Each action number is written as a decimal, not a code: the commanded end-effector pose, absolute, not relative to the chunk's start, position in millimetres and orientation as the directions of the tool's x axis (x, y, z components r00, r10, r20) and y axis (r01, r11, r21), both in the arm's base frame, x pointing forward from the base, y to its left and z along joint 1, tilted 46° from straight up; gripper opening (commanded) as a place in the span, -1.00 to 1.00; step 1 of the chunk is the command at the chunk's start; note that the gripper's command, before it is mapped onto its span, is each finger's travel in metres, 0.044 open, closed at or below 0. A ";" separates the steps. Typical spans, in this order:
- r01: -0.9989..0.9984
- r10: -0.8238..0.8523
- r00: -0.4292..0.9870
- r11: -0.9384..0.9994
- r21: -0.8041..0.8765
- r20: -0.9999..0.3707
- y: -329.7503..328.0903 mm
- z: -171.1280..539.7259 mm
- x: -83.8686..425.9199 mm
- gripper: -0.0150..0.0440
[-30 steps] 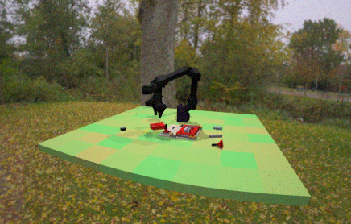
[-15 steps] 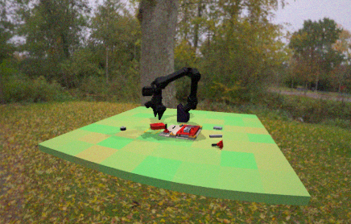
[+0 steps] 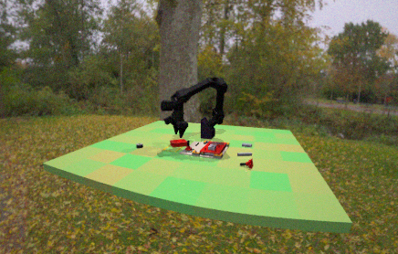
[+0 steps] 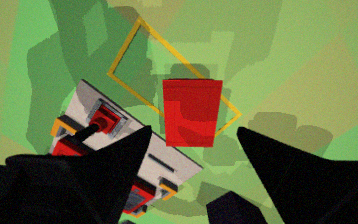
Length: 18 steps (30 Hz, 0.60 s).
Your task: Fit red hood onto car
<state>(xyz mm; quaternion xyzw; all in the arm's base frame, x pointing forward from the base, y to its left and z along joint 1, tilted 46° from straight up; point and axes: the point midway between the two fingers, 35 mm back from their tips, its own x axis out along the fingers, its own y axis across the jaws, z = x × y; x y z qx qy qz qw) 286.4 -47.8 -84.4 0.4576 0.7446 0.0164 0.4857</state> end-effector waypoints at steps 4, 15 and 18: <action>0.669 0.701 -0.113 0.578 0.468 -0.704 -41.8 -88.4 285.2 1.00; 0.669 0.701 -0.113 0.578 0.468 -0.704 -35.8 -94.4 284.6 1.00; 0.669 0.701 -0.113 0.578 0.468 -0.704 -34.1 -96.0 284.4 1.00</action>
